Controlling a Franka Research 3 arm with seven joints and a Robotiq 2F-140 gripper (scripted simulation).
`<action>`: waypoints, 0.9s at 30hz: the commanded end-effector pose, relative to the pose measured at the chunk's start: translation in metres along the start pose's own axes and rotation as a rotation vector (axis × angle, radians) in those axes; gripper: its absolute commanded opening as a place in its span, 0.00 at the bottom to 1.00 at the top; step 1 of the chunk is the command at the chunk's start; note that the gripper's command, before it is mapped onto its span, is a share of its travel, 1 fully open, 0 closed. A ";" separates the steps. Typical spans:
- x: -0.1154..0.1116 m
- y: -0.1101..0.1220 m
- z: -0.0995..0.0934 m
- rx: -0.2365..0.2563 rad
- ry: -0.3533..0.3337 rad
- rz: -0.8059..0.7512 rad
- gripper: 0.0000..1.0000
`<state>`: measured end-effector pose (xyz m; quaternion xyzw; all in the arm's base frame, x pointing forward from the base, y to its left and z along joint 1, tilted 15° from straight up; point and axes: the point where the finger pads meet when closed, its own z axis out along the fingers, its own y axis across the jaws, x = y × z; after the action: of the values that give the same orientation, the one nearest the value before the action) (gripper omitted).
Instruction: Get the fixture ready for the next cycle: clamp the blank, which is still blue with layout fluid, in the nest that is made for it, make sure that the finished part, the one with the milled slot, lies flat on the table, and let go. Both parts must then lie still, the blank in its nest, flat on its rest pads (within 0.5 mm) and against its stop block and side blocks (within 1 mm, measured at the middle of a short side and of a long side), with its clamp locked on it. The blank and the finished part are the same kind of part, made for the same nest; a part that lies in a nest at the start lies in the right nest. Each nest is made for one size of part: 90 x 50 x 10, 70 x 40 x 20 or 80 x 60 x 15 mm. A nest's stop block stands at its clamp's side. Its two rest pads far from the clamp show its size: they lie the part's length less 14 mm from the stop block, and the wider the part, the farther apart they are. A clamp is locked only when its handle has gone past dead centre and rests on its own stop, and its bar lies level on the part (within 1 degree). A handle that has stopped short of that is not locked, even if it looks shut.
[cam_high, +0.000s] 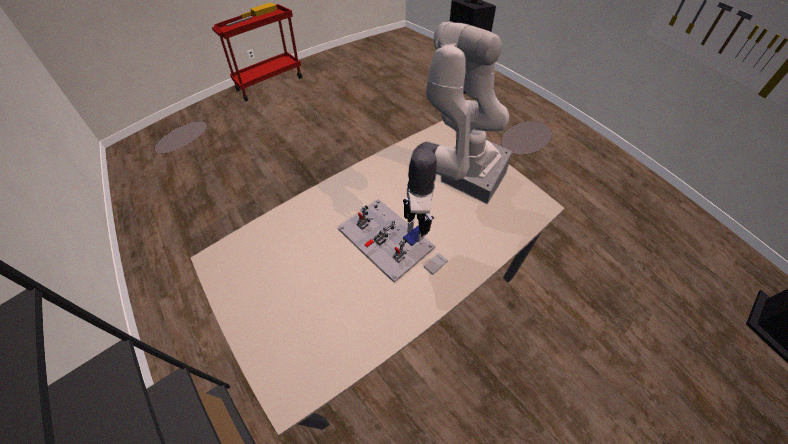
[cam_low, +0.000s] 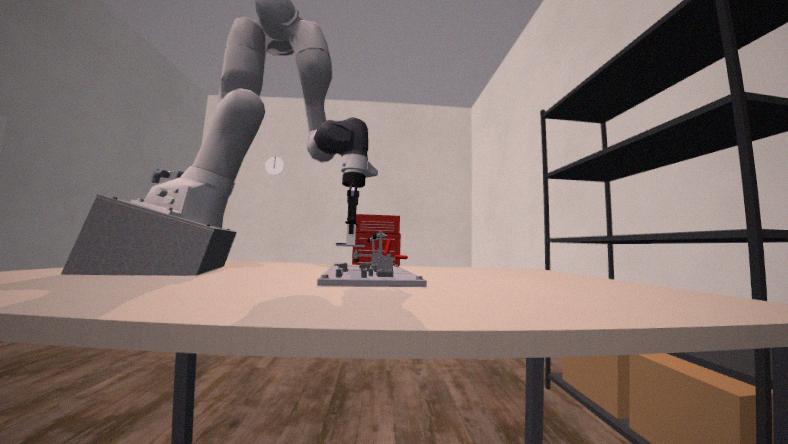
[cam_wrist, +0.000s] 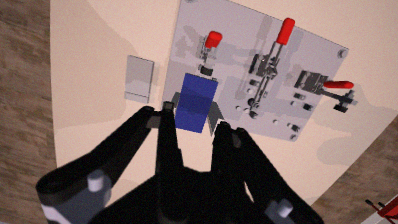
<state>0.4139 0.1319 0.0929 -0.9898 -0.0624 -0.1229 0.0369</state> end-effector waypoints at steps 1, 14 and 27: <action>0.001 -0.002 0.000 0.001 0.000 0.001 0.00; 0.001 -0.002 0.000 0.001 0.000 -0.013 0.00; 0.000 -0.002 0.000 0.001 0.000 -0.013 0.00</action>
<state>0.4137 0.1329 0.0930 -0.9895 -0.0661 -0.1230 0.0367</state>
